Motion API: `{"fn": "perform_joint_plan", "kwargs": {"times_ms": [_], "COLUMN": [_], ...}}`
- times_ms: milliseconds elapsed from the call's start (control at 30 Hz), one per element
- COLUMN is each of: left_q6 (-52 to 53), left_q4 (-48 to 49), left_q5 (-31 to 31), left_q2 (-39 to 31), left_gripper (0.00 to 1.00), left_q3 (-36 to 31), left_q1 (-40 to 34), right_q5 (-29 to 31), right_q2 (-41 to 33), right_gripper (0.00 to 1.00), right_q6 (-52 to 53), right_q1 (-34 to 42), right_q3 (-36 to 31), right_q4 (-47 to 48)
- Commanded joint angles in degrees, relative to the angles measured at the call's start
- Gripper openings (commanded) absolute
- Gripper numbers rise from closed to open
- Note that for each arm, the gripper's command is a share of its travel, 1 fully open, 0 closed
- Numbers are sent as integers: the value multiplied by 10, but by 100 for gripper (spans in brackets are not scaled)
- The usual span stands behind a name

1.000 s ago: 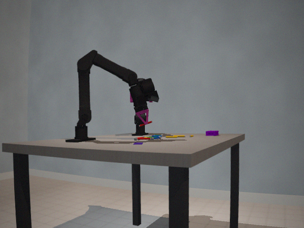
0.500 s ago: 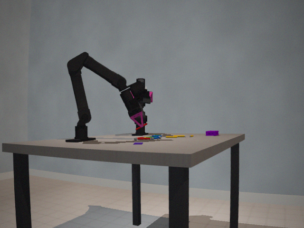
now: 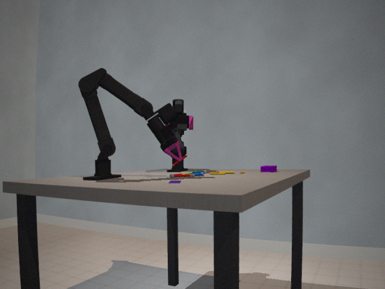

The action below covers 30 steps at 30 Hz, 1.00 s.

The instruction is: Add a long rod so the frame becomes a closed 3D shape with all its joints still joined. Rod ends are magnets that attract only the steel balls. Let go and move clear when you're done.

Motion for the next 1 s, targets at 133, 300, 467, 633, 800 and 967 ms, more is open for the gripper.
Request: {"fn": "perform_joint_plan", "kwargs": {"times_ms": [133, 300, 467, 633, 800, 967], "left_q6": [-1, -1, -1, -1, -1, -1], "left_q4": [3, 3, 3, 3, 3, 3], "left_q5": [-2, -2, -2, -2, -2, -2], "left_q2": [-8, -8, -8, -8, -8, -8], "left_gripper": [100, 100, 100, 100, 100, 100], "left_q3": [3, 3, 3, 3, 3, 3], "left_q1": [-4, -4, -4, -4, -4, -4], "right_q5": [9, 5, 2, -4, -10, -10], "right_q2": [-45, -63, -70, -87, -90, -103], "right_gripper": [0, 0, 0, 0, 0, 0], "right_q6": [-36, -54, -64, -90, -107, -120], "right_q1": [6, 3, 2, -4, -6, -9], "right_q3": [-43, -75, -89, -129, -151, -176], "right_q4": [92, 134, 157, 220, 261, 295]}}
